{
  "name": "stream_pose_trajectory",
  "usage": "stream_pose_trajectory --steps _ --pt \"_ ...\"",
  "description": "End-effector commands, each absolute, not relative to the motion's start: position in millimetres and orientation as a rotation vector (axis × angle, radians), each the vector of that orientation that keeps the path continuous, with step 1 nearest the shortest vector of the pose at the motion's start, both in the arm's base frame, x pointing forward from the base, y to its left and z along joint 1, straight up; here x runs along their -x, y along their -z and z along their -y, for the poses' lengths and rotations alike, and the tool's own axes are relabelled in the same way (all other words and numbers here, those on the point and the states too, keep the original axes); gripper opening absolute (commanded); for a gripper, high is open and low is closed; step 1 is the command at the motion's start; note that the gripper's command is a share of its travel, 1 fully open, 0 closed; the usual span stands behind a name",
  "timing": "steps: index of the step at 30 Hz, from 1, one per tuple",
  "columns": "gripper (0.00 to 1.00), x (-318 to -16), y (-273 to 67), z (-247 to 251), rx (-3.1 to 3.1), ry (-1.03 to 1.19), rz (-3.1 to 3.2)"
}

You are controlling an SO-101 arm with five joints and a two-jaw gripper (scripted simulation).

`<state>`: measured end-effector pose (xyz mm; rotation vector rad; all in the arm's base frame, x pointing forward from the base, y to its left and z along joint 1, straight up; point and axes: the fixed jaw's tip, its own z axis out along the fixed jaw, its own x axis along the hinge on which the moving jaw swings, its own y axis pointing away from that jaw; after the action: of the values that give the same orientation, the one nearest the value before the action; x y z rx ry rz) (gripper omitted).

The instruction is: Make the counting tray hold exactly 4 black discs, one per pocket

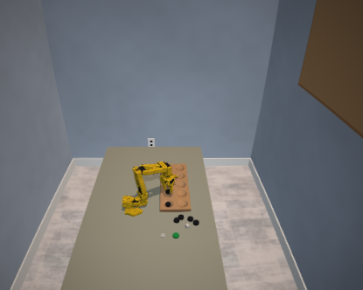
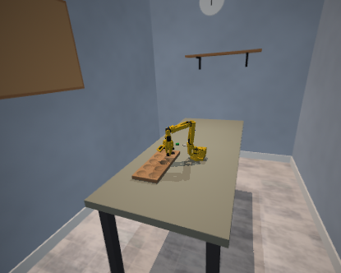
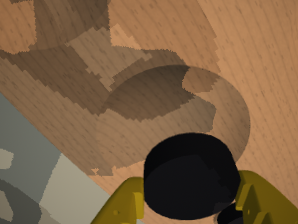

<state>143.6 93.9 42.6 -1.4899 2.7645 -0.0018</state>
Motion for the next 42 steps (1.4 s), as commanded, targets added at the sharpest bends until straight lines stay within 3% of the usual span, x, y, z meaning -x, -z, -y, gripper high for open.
stream_pose_trajectory --steps 1,42 --pt "0.00 -148.4 -51.2 -100.2 1.489 -0.005 -2.699" --pt "0.00 -146.9 -49.1 -101.7 1.503 -0.005 -2.696"
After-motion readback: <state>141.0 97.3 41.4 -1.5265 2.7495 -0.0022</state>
